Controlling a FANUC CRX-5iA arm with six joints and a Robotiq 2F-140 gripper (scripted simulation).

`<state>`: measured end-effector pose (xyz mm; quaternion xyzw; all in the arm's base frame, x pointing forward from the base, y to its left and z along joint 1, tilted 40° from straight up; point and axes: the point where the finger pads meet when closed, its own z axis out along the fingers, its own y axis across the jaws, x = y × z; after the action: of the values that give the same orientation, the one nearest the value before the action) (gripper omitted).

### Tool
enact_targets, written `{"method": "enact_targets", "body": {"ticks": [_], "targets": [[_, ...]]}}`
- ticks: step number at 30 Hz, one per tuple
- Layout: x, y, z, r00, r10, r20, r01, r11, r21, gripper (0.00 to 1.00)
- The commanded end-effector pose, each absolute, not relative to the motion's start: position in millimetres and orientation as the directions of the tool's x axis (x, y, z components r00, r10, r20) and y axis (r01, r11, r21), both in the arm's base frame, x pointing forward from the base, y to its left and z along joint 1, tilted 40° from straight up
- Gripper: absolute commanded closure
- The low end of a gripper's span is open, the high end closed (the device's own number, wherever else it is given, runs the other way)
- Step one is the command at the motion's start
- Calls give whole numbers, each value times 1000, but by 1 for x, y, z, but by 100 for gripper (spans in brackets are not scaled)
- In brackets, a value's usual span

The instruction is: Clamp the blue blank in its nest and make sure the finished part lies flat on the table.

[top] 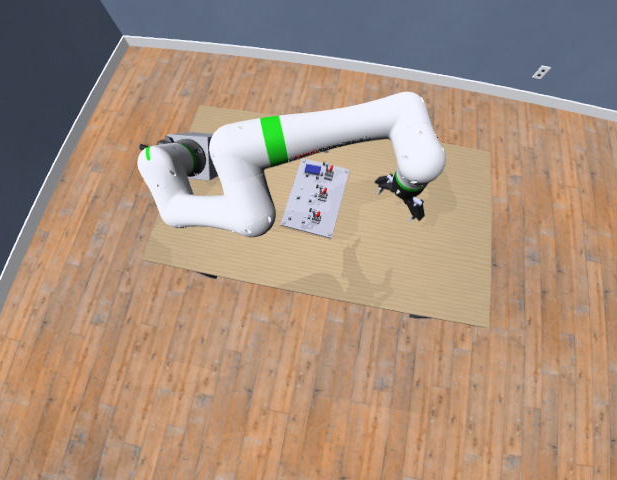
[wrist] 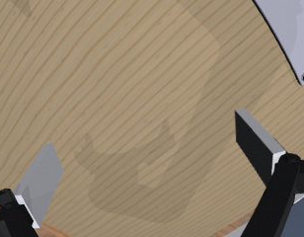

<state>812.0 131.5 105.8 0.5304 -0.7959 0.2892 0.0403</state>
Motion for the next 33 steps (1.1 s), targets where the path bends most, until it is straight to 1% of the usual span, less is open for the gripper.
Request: {"method": "enact_targets", "body": {"ticks": [1, 19, 22, 23, 24, 26, 27, 30, 31, 33], "targets": [[812, 132, 106, -434, -821, 371, -868, 270, -418, 0], [811, 133, 105, -425, -824, 375, -872, 262, -414, 0], [797, 147, 93, -324, -847, 422, -916, 169, -363, 0], [797, 147, 93, -324, -847, 422, -916, 169, -363, 0], [788, 156, 86, -254, -856, 450, -939, 107, -327, 0], [788, 156, 86, -254, -856, 450, -939, 107, -327, 0], [775, 166, 76, -165, -861, 481, -960, 28, -279, 0], [775, 166, 76, -165, -861, 481, -960, 28, -279, 0], [759, 178, 65, -56, -857, 512, -974, -66, -218, 0], [759, 178, 65, -56, -857, 512, -974, -66, -218, 0]]}}
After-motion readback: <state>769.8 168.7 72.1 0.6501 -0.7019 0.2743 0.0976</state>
